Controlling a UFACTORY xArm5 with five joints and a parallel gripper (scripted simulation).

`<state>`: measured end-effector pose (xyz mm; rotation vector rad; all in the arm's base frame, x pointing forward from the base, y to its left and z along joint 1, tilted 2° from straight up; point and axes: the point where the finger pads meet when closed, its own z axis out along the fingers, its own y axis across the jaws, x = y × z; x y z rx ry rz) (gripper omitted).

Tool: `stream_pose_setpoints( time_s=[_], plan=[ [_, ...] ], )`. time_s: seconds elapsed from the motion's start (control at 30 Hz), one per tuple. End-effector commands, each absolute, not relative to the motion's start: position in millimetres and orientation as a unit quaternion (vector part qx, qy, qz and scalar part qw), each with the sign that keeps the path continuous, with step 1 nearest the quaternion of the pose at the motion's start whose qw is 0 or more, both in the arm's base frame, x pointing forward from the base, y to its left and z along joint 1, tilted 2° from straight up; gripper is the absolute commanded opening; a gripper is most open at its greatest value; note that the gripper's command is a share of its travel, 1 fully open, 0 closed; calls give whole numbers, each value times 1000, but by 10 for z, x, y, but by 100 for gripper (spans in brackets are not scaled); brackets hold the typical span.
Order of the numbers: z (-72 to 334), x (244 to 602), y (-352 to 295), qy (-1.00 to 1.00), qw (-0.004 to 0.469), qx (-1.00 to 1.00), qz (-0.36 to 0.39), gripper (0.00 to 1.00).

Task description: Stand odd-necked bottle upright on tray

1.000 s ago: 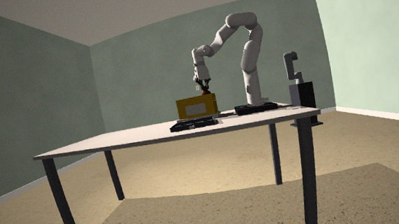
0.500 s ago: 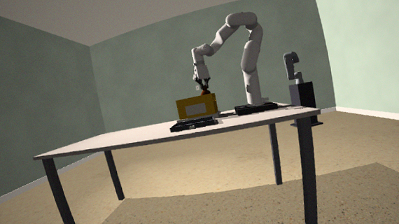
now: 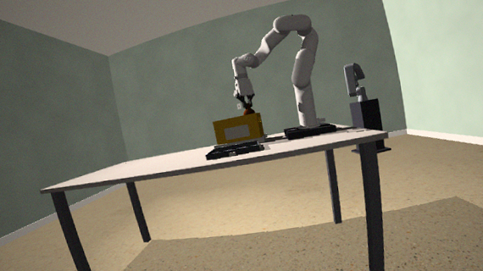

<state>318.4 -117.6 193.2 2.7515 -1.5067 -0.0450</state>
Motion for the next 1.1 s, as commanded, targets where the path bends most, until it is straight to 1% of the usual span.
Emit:
stream_pose_setpoints(
  time_s=[0.0,0.63,1.07],
  plan=[
    [1950,3194,-1180,-480,2,877,-13,0],
    [2052,3192,-1189,-480,2,877,-13,0],
    [2207,3196,-1189,-480,2,877,-13,0]
  ],
)
